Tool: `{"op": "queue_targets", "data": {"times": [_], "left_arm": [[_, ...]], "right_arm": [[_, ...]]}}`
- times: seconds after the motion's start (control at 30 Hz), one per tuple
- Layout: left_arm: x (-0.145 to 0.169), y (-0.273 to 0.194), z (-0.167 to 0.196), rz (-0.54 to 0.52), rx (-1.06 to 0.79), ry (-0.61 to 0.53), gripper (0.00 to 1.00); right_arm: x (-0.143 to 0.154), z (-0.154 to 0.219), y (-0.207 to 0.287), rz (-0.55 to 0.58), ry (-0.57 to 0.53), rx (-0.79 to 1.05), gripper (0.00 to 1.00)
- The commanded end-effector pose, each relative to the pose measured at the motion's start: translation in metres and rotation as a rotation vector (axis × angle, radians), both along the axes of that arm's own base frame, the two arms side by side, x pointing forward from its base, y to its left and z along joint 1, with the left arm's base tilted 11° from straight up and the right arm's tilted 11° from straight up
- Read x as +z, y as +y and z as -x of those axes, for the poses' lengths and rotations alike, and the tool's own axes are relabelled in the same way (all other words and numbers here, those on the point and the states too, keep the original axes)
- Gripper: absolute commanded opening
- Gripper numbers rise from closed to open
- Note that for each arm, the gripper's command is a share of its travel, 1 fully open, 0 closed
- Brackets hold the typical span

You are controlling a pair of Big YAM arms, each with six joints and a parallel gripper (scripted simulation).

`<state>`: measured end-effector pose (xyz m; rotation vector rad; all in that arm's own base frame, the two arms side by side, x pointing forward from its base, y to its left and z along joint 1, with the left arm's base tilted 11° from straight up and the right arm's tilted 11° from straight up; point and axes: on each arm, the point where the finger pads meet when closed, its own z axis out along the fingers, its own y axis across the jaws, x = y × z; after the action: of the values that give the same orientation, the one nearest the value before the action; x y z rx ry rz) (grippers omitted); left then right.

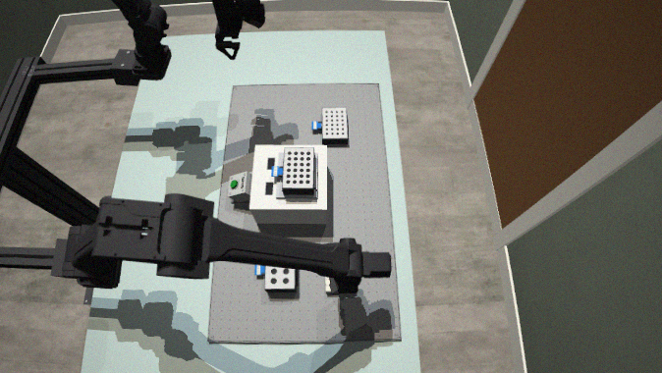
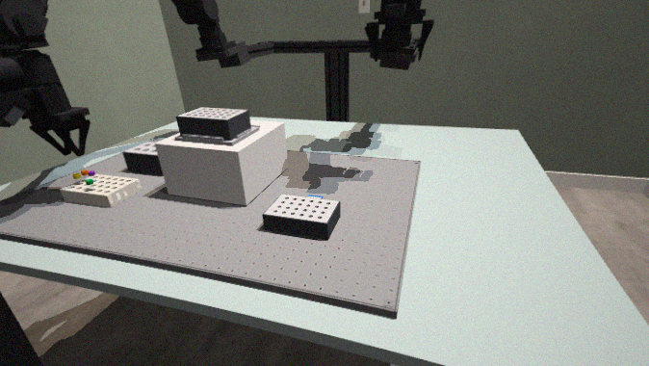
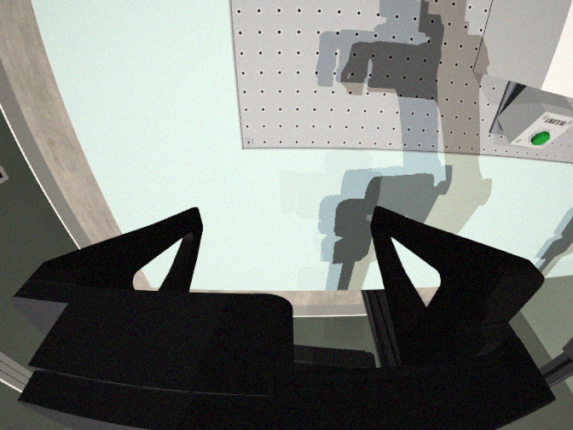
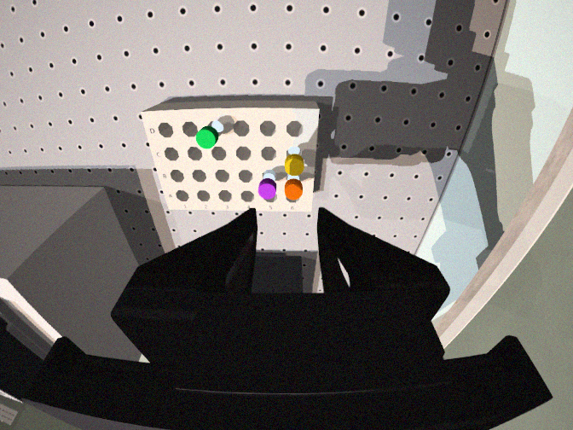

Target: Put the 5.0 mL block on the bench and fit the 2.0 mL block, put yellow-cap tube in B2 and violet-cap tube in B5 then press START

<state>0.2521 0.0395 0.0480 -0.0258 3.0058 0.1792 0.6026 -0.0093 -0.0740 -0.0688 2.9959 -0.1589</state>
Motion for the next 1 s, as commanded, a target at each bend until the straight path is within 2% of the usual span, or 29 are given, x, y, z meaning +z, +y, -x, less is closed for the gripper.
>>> {"op": "queue_targets", "data": {"times": [0.0, 0.1, 0.5, 0.63, 0.97], "left_arm": [[0.020, -0.001, -0.027, -0.005, -0.023, -0.059, 1.00], [0.021, -0.001, -0.027, -0.005, -0.023, -0.060, 1.00], [0.007, -0.002, -0.010, 0.000, -0.020, -0.022, 1.00], [0.003, -0.002, -0.005, 0.001, -0.019, -0.011, 1.00], [0.015, -0.001, -0.020, -0.001, -0.018, -0.045, 1.00]], "right_arm": [[-0.016, -0.029, -0.007, -0.002, -0.044, 0.007, 0.36], [-0.024, -0.018, 0.002, -0.003, -0.011, 0.016, 0.36], [-0.007, -0.002, 0.010, -0.005, 0.010, 0.007, 0.36], [0.004, -0.009, 0.004, -0.005, -0.015, -0.003, 0.36], [0.027, -0.035, -0.007, -0.006, -0.095, -0.019, 0.36]]}}
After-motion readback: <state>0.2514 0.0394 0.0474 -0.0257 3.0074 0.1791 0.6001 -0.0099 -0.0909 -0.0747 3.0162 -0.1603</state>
